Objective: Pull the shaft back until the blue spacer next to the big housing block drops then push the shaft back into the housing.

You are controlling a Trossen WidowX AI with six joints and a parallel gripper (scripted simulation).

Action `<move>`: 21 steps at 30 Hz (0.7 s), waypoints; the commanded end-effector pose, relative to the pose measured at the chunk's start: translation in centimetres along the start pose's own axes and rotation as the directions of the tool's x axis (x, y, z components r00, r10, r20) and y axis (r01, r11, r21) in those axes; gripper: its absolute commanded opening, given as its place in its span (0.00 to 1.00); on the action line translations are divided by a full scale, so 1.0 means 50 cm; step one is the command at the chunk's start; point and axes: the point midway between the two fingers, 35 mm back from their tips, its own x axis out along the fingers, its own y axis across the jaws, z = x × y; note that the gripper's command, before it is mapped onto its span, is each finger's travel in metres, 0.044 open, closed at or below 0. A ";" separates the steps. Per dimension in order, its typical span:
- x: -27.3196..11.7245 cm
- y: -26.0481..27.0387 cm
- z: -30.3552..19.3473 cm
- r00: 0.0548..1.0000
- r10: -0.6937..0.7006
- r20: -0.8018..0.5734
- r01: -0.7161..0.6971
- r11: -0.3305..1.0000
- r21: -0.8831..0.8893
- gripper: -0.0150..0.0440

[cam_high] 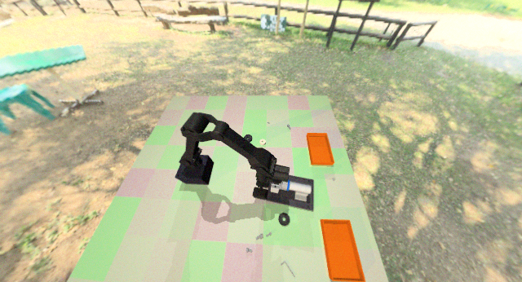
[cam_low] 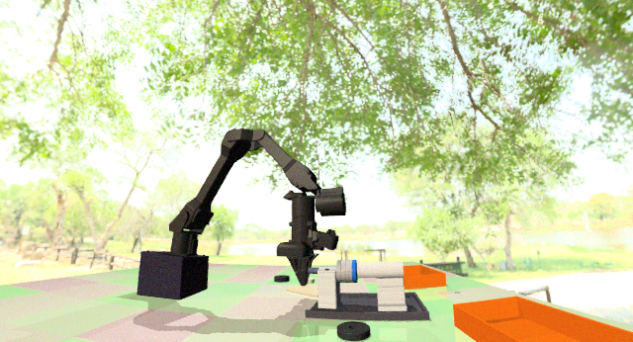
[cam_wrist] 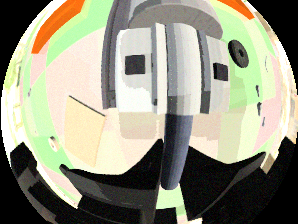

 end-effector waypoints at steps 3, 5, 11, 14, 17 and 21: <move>0.000 0.000 -0.003 1.000 0.001 -0.002 -0.002 1.000 -0.002 0.25; 0.000 0.000 -0.004 1.000 0.001 -0.002 -0.002 1.000 -0.002 0.25; 0.000 0.000 -0.005 1.000 0.001 -0.002 -0.002 1.000 -0.002 0.25; 0.000 0.000 -0.006 1.000 0.001 -0.002 -0.002 1.000 -0.002 0.25; 0.000 0.000 -0.006 1.000 0.001 -0.002 -0.002 1.000 -0.002 0.25; 0.000 0.000 -0.007 1.000 0.001 -0.003 -0.002 1.000 -0.002 0.25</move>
